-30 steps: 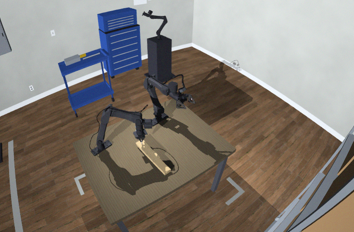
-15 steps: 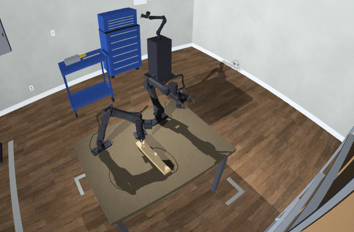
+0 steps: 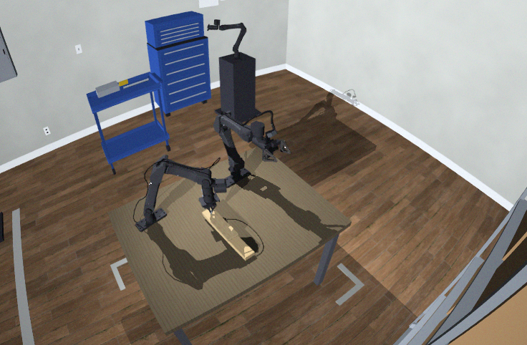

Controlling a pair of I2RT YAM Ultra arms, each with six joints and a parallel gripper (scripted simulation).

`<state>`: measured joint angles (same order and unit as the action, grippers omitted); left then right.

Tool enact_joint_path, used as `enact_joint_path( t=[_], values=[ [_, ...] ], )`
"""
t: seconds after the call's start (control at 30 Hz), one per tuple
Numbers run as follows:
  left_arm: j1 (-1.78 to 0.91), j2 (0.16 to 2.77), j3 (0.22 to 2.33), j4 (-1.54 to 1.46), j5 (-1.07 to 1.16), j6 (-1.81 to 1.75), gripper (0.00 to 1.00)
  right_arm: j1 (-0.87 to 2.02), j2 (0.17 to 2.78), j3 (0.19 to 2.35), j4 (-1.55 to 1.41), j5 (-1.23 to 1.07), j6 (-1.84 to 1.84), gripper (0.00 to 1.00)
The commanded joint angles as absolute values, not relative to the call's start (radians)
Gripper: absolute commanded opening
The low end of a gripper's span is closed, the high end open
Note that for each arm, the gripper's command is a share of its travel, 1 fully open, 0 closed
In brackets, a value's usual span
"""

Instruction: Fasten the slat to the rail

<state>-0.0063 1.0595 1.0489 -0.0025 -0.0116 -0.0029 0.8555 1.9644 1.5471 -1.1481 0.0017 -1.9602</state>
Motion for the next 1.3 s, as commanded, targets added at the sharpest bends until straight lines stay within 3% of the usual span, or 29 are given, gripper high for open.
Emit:
enact_joint_path(
  t=[0.0, 1.27],
  values=[
    [0.0, 1.045, 1.052, 0.005, 0.0, 0.0, 1.0, 0.865, 1.965, 1.53, -1.124, 0.0, -1.953, 0.12],
    [0.0, 1.045, 1.052, 0.005, 0.0, 0.0, 1.0, 0.865, 1.973, 1.481, -1.066, -0.008, -1.939, 0.12]
  ],
)
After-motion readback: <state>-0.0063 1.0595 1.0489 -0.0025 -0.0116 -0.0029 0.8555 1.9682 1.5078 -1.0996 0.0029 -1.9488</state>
